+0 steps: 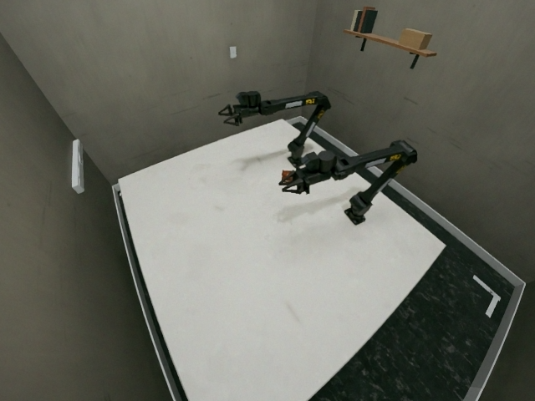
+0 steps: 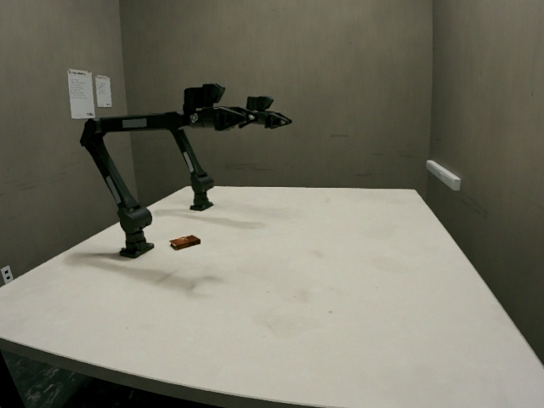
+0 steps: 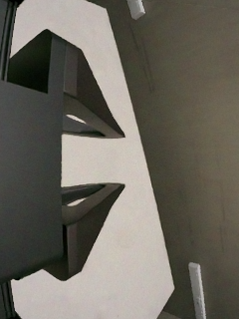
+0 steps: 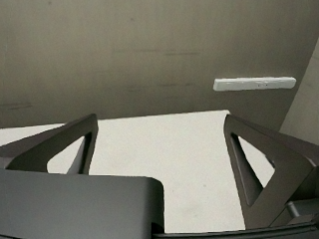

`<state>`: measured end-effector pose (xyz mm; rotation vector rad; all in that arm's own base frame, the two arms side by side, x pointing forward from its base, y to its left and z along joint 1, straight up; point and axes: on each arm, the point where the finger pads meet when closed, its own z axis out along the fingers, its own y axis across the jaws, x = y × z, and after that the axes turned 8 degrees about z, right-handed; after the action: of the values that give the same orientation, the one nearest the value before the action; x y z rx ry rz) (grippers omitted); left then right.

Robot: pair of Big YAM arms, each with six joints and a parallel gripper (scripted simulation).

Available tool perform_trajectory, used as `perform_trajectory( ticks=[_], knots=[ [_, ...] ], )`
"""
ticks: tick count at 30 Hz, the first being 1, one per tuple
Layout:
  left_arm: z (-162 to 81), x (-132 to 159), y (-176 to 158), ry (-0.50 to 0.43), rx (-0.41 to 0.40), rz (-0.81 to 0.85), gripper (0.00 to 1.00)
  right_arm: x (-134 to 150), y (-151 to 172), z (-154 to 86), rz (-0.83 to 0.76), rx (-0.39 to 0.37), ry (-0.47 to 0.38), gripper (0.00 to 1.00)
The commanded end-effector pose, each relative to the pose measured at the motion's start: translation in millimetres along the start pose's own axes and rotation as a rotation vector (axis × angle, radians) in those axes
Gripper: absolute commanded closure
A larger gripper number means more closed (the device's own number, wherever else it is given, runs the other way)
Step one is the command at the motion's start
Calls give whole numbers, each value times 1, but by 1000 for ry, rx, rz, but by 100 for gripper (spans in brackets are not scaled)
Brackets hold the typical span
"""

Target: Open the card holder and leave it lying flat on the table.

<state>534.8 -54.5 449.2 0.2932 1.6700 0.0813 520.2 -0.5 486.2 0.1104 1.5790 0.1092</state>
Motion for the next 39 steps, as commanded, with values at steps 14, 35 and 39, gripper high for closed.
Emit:
perform_trajectory(
  ticks=[14, 35, 39],
  knots=[
    [40, 40, -185, 186, 438, 374, 66, -26, 4, -2, 0, -6, -46, 0],
    [-47, 169, -429, 350, 1120, 879, 66, -26, 4, -2, 0, -6, -46, 0],
    [-73, 190, -460, 361, 1235, 963, 66, -26, 4, -2, 0, -6, -46, 0]
  ],
)
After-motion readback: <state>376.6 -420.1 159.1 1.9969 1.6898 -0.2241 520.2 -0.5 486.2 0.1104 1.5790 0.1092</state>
